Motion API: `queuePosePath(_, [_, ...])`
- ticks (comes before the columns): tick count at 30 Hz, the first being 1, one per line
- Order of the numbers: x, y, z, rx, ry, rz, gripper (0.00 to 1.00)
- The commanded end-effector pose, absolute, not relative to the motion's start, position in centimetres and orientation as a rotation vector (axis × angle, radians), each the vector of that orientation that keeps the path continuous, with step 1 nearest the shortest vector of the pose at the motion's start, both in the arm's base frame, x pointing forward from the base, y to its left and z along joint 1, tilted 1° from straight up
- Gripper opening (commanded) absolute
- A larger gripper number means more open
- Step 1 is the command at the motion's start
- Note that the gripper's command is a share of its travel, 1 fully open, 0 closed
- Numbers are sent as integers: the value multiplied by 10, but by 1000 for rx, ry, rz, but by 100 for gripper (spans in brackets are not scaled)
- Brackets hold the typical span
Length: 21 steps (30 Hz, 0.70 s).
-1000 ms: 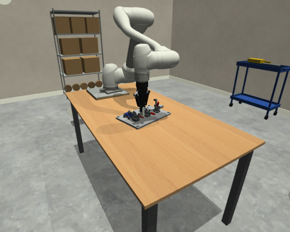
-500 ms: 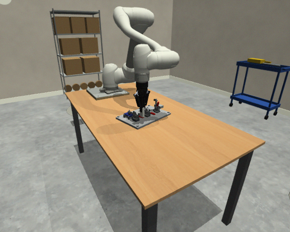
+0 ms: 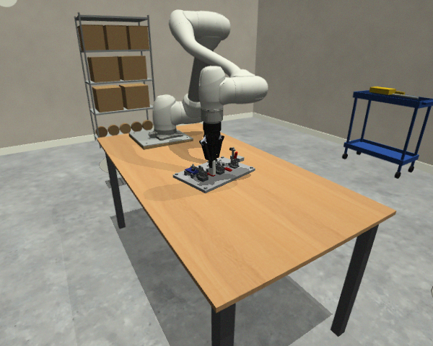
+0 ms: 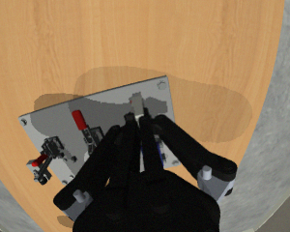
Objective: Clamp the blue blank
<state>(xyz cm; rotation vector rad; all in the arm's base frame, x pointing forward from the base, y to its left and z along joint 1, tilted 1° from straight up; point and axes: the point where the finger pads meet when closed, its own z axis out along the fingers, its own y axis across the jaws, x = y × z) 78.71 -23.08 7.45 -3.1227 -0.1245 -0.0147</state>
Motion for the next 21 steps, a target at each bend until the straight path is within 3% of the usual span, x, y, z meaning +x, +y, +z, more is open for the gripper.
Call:
queuePosePath(1, [785, -230, 68, -3118, -118, -8, 0])
queuePosePath(21, [785, -230, 66, -3118, -118, -8, 0])
